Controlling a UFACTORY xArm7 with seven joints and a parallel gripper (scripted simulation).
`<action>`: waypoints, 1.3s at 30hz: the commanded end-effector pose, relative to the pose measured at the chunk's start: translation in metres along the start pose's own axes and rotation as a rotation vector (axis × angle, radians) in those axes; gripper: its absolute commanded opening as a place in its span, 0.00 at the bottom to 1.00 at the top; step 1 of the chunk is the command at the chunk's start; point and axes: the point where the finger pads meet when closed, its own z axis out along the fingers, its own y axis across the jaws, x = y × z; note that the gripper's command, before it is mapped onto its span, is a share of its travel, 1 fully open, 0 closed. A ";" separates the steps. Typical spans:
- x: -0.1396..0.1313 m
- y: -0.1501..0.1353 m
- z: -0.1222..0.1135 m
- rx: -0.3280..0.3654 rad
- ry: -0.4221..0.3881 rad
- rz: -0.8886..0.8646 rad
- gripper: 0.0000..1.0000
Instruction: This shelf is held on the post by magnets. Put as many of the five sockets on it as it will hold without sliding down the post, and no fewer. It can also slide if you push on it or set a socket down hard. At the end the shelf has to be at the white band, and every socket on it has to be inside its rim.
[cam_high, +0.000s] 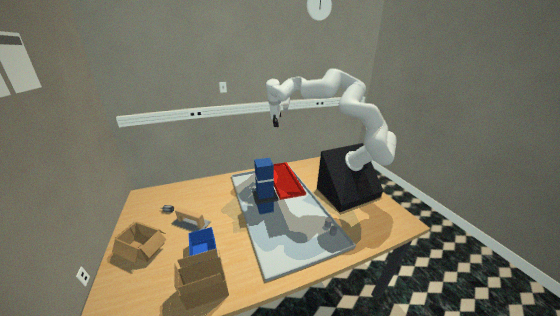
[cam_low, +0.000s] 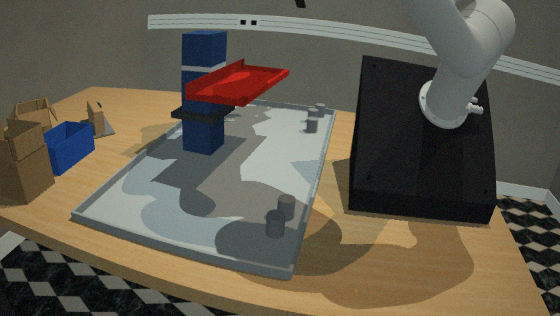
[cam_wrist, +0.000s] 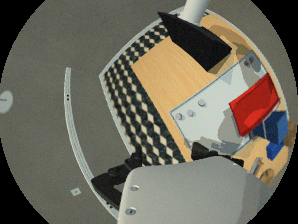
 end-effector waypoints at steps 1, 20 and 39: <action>-0.001 -0.002 -0.003 0.002 -0.005 0.002 1.00; 0.002 0.002 -0.005 -0.004 -0.005 0.019 1.00; 0.115 0.149 -0.061 -0.244 0.046 0.607 1.00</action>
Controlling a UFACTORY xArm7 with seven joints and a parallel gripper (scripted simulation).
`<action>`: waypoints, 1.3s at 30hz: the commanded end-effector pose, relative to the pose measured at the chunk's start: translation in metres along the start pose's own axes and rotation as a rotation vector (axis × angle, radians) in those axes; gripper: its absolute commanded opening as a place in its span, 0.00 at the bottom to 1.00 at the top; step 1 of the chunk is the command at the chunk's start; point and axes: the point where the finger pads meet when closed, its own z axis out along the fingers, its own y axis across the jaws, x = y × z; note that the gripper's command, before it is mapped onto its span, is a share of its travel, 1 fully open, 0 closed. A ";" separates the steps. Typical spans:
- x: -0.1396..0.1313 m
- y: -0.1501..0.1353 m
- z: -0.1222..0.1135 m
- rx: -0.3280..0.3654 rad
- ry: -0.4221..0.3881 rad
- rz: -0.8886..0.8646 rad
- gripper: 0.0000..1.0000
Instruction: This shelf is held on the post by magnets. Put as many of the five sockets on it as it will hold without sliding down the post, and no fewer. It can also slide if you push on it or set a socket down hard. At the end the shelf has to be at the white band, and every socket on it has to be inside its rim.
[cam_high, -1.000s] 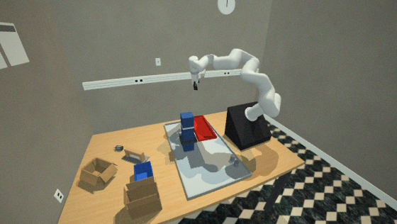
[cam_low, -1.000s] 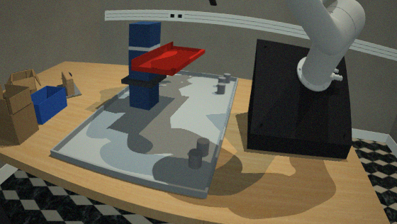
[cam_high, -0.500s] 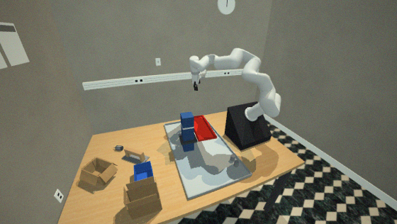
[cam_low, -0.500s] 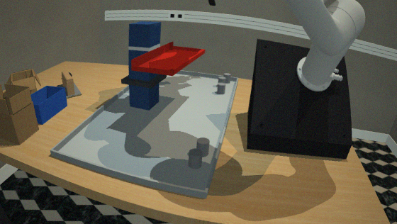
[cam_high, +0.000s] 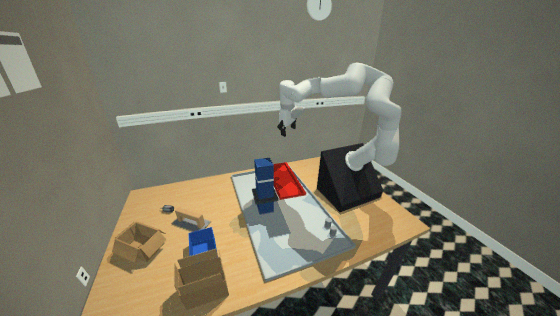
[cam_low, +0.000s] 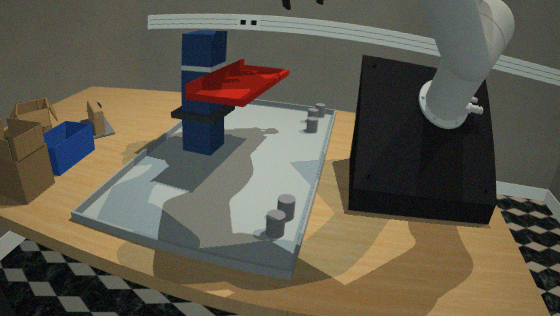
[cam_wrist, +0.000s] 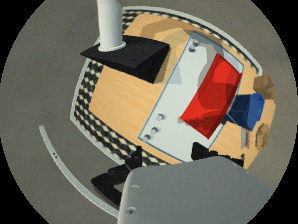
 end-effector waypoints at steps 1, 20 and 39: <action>0.060 0.019 -0.003 -0.073 0.003 0.181 1.00; 0.207 0.047 0.028 -0.201 0.179 0.591 1.00; 0.207 0.047 0.028 -0.201 0.179 0.591 0.00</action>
